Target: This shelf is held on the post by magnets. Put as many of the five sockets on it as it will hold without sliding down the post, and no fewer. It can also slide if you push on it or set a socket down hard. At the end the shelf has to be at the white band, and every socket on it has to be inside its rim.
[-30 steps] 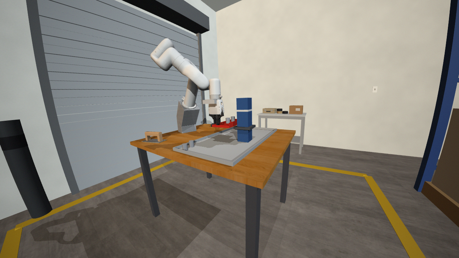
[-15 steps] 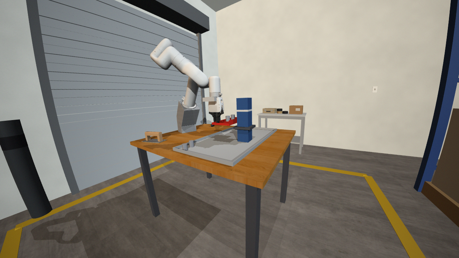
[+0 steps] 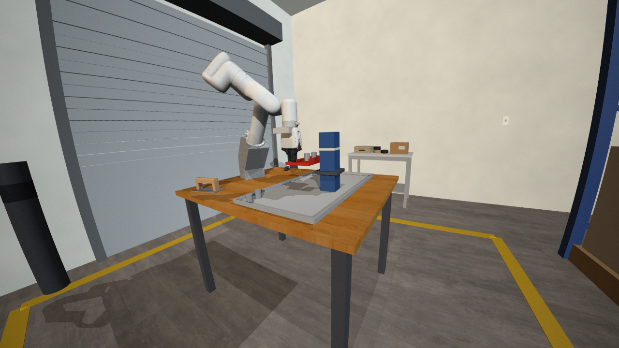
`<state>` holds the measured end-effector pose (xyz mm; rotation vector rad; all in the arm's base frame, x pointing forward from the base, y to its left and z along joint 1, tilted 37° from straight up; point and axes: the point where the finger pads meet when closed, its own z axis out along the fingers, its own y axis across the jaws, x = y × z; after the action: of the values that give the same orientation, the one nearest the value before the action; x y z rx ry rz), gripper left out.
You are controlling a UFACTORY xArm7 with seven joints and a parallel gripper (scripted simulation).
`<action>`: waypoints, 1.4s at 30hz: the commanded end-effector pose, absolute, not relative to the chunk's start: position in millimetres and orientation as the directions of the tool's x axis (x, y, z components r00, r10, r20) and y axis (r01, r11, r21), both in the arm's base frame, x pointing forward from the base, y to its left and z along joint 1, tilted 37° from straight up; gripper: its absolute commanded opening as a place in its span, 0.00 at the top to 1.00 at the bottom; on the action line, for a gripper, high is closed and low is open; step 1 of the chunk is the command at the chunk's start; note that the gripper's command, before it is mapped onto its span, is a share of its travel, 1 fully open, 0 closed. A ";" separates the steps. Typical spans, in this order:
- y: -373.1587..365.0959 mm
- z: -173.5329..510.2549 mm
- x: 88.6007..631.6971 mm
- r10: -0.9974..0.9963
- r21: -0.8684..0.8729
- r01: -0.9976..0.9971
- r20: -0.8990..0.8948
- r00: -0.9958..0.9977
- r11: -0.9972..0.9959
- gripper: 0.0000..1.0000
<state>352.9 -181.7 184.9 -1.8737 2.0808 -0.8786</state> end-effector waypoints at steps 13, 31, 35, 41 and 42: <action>-177.5 197.4 346.1 -0.957 -0.554 -0.833 0.233 -0.172 0.014 1.00; -175.4 203.2 342.3 -0.957 -0.554 -0.833 0.233 -0.172 0.014 1.00; -175.3 203.4 342.1 -0.957 -0.554 -0.833 0.233 -0.172 0.014 1.00; -175.3 203.6 342.0 -0.957 -0.554 -0.833 0.233 -0.172 0.014 1.00; -175.3 203.6 342.0 -0.957 -0.554 -0.833 0.233 -0.172 0.014 1.00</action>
<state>341.5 -175.4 202.2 -1.8739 2.0806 -0.8781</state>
